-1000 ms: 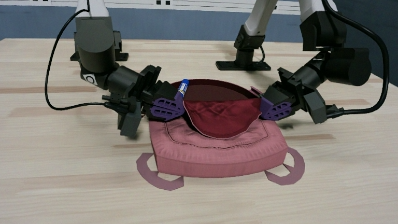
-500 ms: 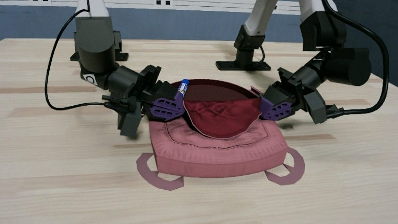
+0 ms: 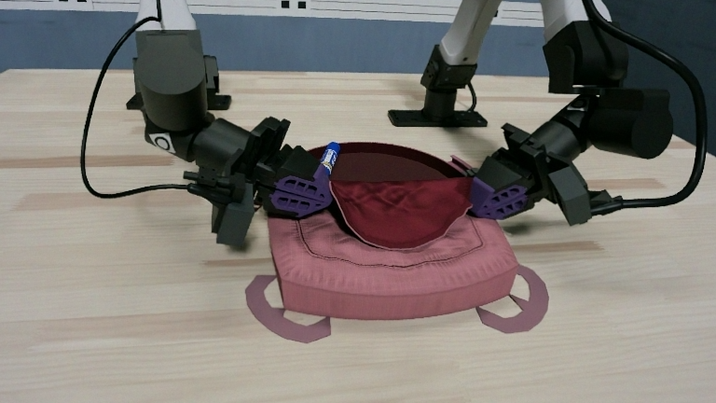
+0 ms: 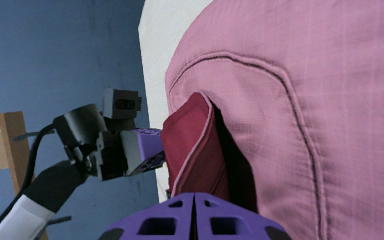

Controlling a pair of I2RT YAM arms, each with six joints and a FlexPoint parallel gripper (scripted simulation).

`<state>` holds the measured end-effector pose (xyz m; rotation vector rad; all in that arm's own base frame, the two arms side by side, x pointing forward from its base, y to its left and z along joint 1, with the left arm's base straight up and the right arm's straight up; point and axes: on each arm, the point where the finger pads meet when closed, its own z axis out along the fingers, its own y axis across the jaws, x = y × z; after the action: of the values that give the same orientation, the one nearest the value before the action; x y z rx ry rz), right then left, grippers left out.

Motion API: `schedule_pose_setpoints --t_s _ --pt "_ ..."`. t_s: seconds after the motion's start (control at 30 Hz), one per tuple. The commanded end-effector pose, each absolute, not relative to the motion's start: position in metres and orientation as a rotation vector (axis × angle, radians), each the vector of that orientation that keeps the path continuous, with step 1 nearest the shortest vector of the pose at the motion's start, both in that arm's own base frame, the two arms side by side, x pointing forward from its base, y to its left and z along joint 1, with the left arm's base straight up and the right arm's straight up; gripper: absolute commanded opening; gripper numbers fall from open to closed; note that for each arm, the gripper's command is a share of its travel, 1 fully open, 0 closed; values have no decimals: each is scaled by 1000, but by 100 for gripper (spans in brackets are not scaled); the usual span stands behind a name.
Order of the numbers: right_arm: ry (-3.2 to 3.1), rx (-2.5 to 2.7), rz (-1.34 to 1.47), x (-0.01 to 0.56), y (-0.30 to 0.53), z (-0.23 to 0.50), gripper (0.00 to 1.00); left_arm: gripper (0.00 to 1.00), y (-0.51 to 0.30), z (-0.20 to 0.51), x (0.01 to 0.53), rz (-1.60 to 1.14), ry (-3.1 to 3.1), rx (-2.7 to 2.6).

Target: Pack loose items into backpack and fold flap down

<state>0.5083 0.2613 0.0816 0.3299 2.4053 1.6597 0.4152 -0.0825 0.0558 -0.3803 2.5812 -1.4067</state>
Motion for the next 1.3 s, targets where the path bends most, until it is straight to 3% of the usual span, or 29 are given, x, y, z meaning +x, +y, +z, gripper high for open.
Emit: schedule_pose_setpoints --t_s 0.0,0.17,0.2,0.37,0.47,1.27 --pt "2453 300 1673 491 286 80 0 0 -96 61 410 -1450 2594 -344" --pt "2457 307 1669 486 287 90 0 0 -100 73 410 -1458 2583 -314" --pt "2515 361 1660 483 286 57 0 0 -100 80 413 -1451 2569 -299" --pt "2426 275 1672 493 289 108 0 0 -100 79 412 -1457 2579 -313" --pt "2481 324 1664 491 289 77 0 0 -103 75 402 -1467 2596 -343" --pt "2481 326 1665 493 289 75 0 0 -111 69 400 -1471 2602 -354"
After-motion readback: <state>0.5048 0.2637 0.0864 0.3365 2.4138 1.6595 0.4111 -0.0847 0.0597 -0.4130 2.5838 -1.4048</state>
